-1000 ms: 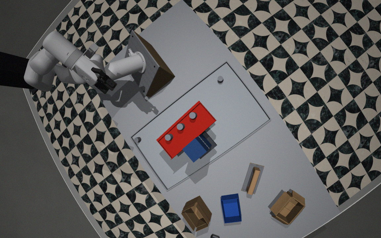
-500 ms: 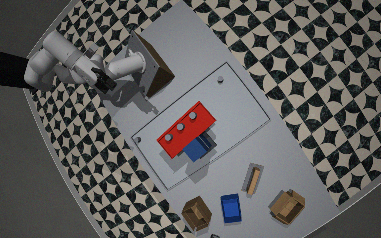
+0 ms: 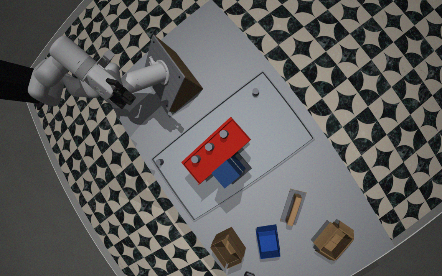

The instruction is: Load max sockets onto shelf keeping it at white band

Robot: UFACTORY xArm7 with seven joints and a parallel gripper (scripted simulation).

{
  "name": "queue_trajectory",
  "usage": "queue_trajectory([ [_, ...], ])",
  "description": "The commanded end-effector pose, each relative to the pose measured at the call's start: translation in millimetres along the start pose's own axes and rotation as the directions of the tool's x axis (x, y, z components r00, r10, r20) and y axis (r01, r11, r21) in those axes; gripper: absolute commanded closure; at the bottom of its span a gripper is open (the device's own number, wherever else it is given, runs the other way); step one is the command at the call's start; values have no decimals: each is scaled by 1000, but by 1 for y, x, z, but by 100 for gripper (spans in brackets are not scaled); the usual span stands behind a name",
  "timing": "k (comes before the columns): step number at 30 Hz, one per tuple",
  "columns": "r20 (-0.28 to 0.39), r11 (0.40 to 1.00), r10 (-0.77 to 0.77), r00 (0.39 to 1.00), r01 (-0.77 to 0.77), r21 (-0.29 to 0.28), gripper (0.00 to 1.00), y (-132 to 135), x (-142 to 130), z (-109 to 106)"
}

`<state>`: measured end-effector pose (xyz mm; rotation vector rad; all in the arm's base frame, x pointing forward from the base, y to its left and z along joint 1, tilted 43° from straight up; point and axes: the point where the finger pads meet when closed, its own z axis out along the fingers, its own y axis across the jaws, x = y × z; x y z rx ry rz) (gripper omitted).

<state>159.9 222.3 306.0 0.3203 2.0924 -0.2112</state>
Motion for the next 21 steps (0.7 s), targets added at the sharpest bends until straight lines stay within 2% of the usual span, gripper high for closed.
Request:
queue_trajectory([
  [1,0,1000,1,1000,-1,-2,0,1,0,-1],
  [16,-2,1000,5,1000,-5,4,0,1,0,1],
  [18,-9,999,26,1000,-25,44,0,2,2,12],
  [21,-32,978,108,994,-100,185,0,2,11,54],
])
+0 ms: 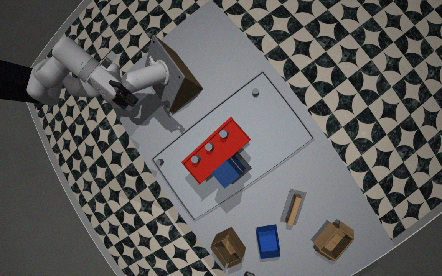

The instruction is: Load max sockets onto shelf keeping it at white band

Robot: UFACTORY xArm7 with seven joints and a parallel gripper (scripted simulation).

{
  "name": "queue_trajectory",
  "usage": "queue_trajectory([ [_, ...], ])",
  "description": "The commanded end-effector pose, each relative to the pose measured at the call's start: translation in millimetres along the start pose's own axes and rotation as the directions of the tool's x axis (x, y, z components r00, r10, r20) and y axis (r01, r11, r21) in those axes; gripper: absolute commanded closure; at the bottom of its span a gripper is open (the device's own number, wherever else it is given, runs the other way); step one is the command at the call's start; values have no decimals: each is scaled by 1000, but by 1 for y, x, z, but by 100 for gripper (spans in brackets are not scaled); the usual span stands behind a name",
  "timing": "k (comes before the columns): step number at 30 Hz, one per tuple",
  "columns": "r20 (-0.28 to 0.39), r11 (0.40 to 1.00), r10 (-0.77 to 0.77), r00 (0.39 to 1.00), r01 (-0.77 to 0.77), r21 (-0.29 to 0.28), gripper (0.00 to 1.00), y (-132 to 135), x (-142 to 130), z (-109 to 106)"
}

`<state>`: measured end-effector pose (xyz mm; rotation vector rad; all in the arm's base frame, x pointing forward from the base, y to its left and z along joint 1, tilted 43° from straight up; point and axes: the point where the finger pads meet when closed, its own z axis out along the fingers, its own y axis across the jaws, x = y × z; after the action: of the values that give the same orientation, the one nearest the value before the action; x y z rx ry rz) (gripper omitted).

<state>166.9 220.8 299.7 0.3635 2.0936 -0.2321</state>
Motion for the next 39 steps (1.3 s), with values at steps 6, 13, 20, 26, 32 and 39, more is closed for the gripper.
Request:
queue_trajectory([
  [6,-49,946,175,983,-154,286,0,-2,19,85],
  [13,-64,826,343,937,-268,495,0,-19,42,149],
  [20,-50,674,498,866,-350,650,0,-40,66,194],
  [26,-28,572,584,811,-386,724,0,-51,80,215],
  [32,-23,550,600,800,-392,737,0,-53,83,218],
  [39,-23,550,600,800,-392,737,0,-53,83,218],
])
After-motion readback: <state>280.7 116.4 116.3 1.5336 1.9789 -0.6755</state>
